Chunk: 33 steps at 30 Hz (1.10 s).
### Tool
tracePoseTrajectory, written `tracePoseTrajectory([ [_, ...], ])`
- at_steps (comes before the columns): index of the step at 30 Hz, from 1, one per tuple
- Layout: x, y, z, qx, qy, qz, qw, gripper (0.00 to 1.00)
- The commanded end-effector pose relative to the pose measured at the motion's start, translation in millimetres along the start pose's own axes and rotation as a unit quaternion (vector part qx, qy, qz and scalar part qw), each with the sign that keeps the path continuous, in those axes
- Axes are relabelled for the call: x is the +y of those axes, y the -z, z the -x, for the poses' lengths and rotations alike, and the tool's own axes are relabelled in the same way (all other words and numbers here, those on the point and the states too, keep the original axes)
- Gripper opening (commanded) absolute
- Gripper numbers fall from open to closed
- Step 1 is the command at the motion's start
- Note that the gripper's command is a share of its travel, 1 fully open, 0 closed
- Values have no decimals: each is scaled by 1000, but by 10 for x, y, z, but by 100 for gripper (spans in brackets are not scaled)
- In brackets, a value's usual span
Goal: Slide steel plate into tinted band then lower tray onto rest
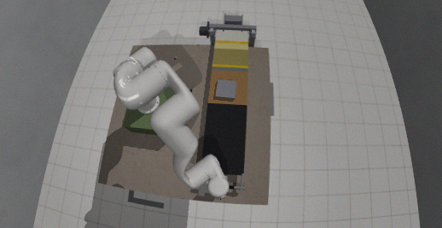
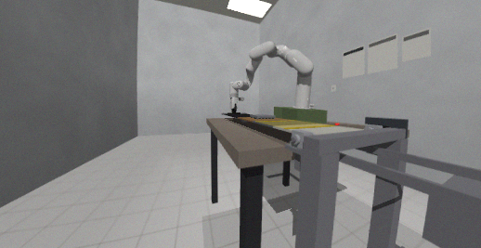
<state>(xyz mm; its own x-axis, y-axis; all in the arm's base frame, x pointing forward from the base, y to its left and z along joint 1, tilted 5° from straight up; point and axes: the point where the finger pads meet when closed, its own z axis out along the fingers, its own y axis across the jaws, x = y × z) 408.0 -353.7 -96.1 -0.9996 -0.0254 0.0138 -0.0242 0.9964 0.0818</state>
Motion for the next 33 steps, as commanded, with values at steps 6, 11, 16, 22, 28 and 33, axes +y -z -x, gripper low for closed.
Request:
tracePoseTrajectory([
  [6,-12,17,12,-2,0,-1,1000,0],
  [11,-12,17,12,-2,0,-1,1000,0],
  [16,-12,17,12,-2,0,-1,1000,0],
  [22,-8,201,11,-2,0,-1,1000,0],
  [28,6,514,10,-2,0,-1,1000,0],
  [33,26,775,10,-2,0,-1,1000,0],
])
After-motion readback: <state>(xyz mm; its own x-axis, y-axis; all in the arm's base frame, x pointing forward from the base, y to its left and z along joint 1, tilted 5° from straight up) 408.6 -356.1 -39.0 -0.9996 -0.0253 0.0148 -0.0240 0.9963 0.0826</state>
